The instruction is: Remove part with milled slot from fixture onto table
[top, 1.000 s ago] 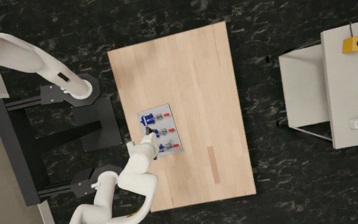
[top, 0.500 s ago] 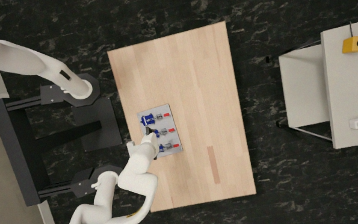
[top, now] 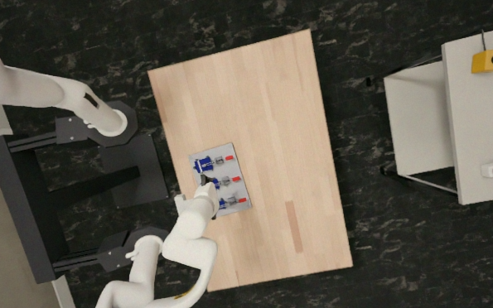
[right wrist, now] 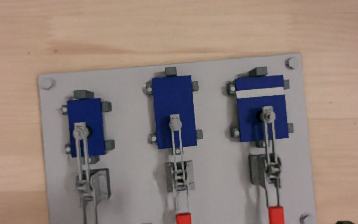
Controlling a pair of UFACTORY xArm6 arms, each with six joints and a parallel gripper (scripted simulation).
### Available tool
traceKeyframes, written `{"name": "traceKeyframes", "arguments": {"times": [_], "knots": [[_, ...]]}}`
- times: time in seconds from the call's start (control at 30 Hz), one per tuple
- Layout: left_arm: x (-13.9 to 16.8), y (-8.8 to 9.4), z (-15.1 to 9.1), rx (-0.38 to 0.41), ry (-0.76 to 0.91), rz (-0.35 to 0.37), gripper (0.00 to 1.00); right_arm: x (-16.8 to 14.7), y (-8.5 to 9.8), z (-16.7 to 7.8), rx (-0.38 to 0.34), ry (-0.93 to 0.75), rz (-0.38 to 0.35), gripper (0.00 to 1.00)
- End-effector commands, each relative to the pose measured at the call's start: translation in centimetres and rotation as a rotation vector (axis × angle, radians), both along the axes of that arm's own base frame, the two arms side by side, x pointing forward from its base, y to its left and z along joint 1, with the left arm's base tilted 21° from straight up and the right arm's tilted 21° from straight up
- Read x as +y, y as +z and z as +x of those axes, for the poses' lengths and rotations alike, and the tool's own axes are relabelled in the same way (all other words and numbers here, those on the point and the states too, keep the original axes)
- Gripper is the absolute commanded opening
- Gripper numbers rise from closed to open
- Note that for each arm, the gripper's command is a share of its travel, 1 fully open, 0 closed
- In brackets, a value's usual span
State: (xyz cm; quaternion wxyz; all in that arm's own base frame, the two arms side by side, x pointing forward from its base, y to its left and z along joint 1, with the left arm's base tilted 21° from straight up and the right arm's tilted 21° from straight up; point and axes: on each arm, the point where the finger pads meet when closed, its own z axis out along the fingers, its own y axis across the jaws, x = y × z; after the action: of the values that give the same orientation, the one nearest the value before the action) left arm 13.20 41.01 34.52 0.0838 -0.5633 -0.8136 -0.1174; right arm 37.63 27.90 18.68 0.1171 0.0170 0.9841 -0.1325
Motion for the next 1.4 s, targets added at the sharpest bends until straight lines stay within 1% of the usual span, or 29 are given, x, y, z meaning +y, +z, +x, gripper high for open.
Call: {"name": "traceKeyframes", "arguments": {"times": [0.0,0.03,0.1,0.23,0.4,0.43,0.5,0.53,0.6,0.67,0.7,0.73,0.8,0.83,0.87,0.9,1.27,1.37], "knots": [[0.2,0.4,-3.0,0.013,-0.056,-0.005,1.00,0.1,0.2,0.1,-0.003,0.001,0.003,1.00],[0.1,0.5,-3.6,0.017,-0.067,-0.006,1.00,0.1,0.2,0.1,-0.003,0.001,0.003,1.00],[0.1,0.5,-3.6,0.017,-0.067,-0.006,1.00,0.1,0.2,0.1,-0.003,0.001,0.003,1.00],[-0.1,0.7,-6.6,0.037,-0.121,-0.011,1.00,0.1,0.2,0.1,-0.003,0.001,0.003,1.00],[-0.5,0.9,-9.4,0.055,-0.174,-0.015,1.00,0.2,0.1,0.0,-0.003,0.002,0.003,1.00],[-0.6,0.9,-10.0,0.059,-0.184,-0.016,1.00,0.6,-0.5,-0.3,-0.002,0.006,0.001,1.00],[-0.8,1.0,-11.0,0.065,-0.204,-0.017,1.00,2.5,-3.1,-1.7,-0.001,0.025,-0.007,1.00],[-0.8,1.0,-11.0,0.065,-0.204,-0.017,1.00,2.7,-3.3,-1.9,-0.001,0.027,-0.008,1.00],[-0.9,1.0,-11.4,0.068,-0.213,-0.017,1.00,3.6,-4.7,-2.7,0.000,0.038,-0.012,1.00],[-0.9,1.0,-11.4,0.068,-0.213,-0.017,1.00,3.6,-4.7,-2.7,0.000,0.038,-0.012,1.00],[-0.9,1.0,-11.4,0.068,-0.213,-0.017,1.00,3.9,-5.1,-3.0,0.001,0.041,-0.013,1.00],[-1.0,1.1,-11.8,0.071,-0.221,-0.017,1.00,5.0,-6.8,-4.1,0.002,0.054,-0.018,1.00],[-1.1,1.1,-12.2,0.074,-0.229,-0.018,1.00,5.6,-7.9,-5.0,0.003,0.063,-0.021,1.00],[-1.1,1.1,-12.2,0.074,-0.229,-0.018,1.00,5.7,-8.0,-5.0,0.003,0.063,-0.021,1.00],[-1.2,1.1,-12.6,0.076,-0.236,-0.018,1.00,6.0,-8.5,-5.4,0.004,0.068,-0.023,1.00],[-1.3,1.2,-12.9,0.079,-0.243,-0.018,1.00,6.0,-8.6,-5.5,0.004,0.069,-0.023,1.00],[-1.4,1.2,-13.2,0.081,-0.250,-0.019,1.00,6.0,-8.6,-5.5,0.004,0.069,-0.023,1.00],[-1.7,1.2,-14.0,0.086,-0.266,-0.019,1.00,6.0,-8.6,-5.5,0.004,0.069,-0.023,1.00]]}}
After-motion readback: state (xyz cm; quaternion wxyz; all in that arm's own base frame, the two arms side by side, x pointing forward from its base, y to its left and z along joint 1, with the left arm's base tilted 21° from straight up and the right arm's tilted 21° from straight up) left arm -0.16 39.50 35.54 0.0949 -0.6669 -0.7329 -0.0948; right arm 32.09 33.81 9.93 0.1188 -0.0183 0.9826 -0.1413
